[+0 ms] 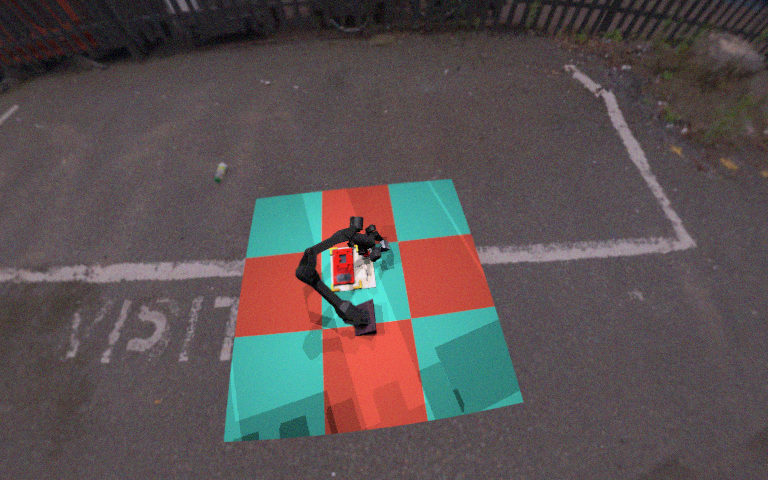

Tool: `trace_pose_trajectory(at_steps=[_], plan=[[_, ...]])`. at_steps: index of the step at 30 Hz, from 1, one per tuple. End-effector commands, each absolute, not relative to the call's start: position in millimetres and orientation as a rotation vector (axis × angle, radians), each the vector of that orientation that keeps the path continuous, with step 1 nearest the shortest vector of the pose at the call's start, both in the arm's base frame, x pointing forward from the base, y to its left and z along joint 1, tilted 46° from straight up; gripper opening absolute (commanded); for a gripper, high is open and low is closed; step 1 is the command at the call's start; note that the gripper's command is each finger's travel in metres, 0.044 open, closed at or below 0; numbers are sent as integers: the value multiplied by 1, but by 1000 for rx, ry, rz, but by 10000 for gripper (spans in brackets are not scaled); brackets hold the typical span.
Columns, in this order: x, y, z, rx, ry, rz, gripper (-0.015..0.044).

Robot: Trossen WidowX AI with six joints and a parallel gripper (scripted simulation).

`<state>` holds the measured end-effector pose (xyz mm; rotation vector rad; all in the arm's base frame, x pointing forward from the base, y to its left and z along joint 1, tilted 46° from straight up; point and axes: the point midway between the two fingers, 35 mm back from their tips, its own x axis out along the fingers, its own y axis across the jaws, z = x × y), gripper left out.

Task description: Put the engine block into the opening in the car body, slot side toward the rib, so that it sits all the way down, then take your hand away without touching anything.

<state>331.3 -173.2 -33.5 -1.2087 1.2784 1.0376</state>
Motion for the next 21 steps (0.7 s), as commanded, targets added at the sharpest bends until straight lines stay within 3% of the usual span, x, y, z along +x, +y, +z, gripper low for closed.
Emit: trace_pose_trajectory(at_steps=[1, 21], plan=[[332, -168, -40, -1208, 1287, 1032, 0], [337, -138, -70, -1207, 1285, 1032, 0]])
